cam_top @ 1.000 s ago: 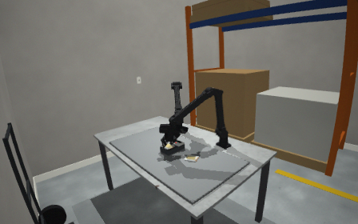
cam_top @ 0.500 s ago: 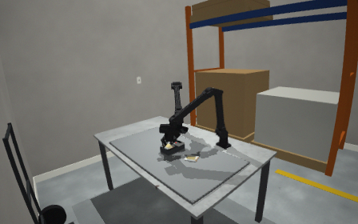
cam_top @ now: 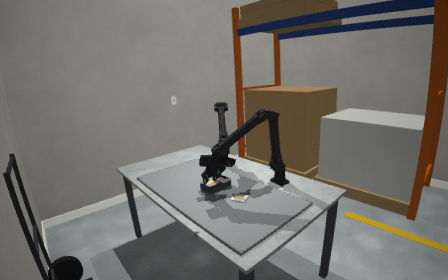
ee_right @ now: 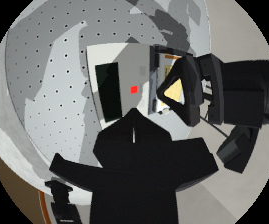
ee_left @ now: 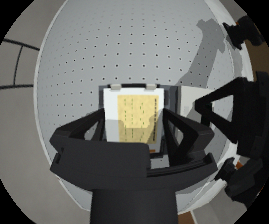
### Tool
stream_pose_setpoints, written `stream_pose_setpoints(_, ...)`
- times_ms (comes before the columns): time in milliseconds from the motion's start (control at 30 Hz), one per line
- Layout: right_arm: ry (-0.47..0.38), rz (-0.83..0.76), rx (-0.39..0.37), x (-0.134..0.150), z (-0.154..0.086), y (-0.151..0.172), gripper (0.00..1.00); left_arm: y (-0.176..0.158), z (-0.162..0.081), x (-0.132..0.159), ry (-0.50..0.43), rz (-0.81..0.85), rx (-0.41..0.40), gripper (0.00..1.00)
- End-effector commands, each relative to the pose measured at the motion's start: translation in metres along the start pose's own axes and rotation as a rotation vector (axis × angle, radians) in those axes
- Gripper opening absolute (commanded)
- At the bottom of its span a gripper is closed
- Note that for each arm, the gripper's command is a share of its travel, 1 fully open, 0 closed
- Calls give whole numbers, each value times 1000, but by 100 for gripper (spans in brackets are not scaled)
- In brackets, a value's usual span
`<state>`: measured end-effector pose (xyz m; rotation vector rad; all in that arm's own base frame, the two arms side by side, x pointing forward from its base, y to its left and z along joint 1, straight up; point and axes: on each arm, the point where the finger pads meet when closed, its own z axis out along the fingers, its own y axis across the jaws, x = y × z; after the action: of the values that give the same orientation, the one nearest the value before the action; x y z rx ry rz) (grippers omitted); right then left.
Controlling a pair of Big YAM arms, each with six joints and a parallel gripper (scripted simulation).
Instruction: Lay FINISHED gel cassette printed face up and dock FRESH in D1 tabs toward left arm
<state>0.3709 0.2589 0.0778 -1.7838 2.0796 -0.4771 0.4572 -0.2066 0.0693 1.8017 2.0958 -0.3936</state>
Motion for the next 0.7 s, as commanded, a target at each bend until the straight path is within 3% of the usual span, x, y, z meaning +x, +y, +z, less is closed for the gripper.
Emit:
stream_pose_setpoints(0, 23, -12, -38, 7, 16, 22, 0, 2, -3, -3, -4, 4, -8, 0)
stream_pose_setpoints(667, 23, -12, -38, 10, 20, 26, 0, 2, -3, -3, -4, 4, -8, 0)
